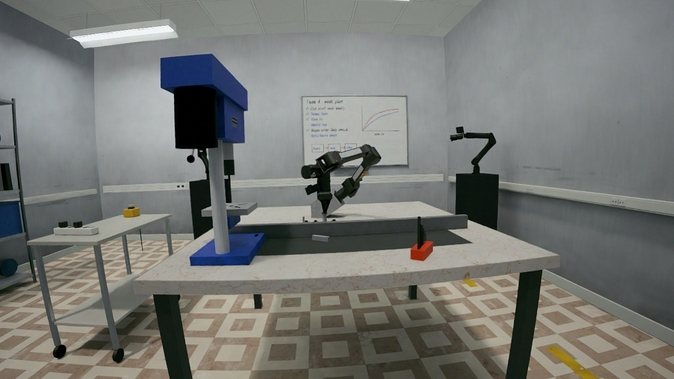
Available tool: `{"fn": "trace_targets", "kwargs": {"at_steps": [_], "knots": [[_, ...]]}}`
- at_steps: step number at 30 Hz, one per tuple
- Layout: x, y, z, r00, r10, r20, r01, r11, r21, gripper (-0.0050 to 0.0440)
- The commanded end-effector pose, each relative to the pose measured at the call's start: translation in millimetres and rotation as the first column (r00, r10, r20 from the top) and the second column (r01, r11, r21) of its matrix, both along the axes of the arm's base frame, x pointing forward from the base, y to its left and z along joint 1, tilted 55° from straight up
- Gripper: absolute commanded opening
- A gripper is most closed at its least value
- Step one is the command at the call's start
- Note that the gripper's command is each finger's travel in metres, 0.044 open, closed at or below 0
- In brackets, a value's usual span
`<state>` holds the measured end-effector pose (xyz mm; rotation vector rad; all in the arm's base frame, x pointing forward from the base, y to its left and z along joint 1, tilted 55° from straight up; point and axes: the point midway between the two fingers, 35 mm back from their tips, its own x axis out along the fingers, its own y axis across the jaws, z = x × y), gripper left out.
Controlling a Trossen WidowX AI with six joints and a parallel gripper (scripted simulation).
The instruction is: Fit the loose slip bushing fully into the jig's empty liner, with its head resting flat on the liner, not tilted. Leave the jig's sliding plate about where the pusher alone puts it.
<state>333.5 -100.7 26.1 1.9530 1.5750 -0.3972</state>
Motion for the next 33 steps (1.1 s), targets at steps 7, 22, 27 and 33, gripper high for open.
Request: {"fn": "trace_targets", "kwargs": {"at_steps": [7, 22, 27, 33], "knots": [[4.3, -5.0, 7.5, 1.0, -0.007, 0.022, 0.007, 1.0, -0.015, -0.005], [4.8, -1.9, 3.3, 1.0, -0.007, 0.014, 0.007, 1.0, -0.008, -0.005], [3.6, 0.4, 2.0, 1.0, -0.008, 0.01, 0.008, 1.0, -0.004, -0.005], [3.8, 2.2, 1.5, 1.0, -0.008, 0.011, 0.008, 1.0, -0.005, -0.005]]}}
